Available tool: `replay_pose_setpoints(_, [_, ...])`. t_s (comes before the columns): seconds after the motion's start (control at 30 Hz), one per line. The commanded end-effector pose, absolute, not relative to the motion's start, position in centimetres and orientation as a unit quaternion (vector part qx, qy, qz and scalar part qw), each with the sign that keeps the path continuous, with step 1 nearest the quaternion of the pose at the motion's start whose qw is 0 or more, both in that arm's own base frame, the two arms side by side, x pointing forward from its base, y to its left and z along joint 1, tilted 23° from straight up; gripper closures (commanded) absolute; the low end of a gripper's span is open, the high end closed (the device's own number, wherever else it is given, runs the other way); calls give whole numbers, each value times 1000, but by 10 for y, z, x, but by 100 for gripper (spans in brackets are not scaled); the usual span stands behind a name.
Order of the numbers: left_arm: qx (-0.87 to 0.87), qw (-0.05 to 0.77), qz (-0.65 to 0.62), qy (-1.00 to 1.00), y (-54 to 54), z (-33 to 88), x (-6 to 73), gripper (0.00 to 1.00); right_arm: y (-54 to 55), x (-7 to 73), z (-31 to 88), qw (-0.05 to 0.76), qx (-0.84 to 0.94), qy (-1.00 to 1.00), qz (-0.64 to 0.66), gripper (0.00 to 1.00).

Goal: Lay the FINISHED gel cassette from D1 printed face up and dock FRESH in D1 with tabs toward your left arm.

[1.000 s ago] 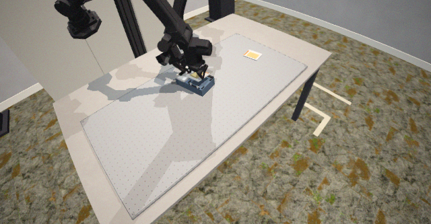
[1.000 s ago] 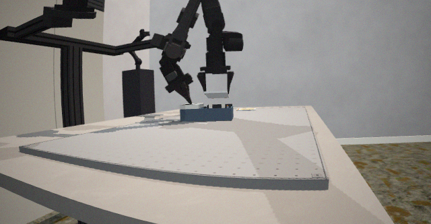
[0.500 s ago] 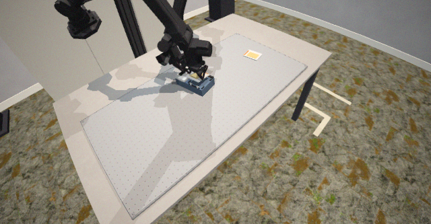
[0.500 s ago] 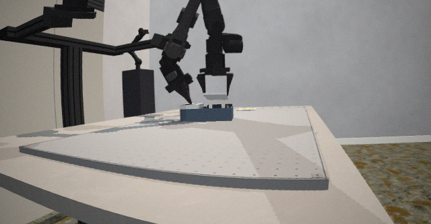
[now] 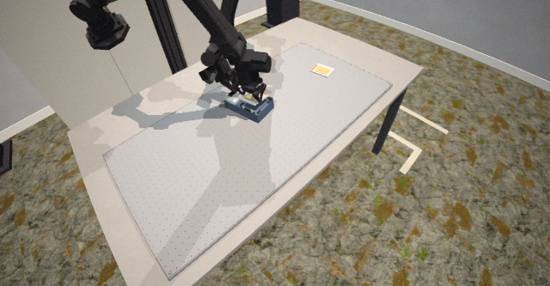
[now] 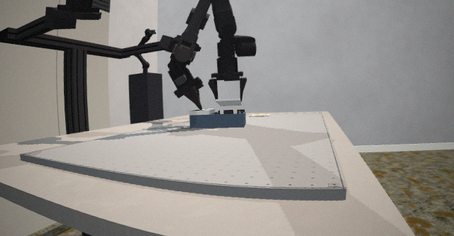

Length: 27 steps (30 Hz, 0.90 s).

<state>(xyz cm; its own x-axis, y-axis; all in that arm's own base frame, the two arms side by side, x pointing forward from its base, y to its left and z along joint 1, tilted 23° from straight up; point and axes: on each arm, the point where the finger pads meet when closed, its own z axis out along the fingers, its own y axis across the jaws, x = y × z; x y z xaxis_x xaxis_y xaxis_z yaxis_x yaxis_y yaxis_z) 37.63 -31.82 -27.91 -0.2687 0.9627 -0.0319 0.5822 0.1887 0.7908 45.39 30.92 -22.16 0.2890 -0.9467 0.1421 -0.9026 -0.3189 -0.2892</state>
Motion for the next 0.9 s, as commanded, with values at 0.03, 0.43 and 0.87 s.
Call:
replay_pose_setpoints(0.03, [556, 221, 345, 723, -275, -340, 360, 100, 316, 469, -222, 91, -798, 576, -148, 100])
replay_pose_setpoints(0.43, [556, 221, 345, 723, -275, -340, 360, 100, 312, 473, -224, 92, -796, 579, -148, 100])
replay_pose_setpoints(0.87, [556, 221, 345, 723, -275, -340, 360, 100, 309, 474, -228, 90, -798, 578, -147, 100])
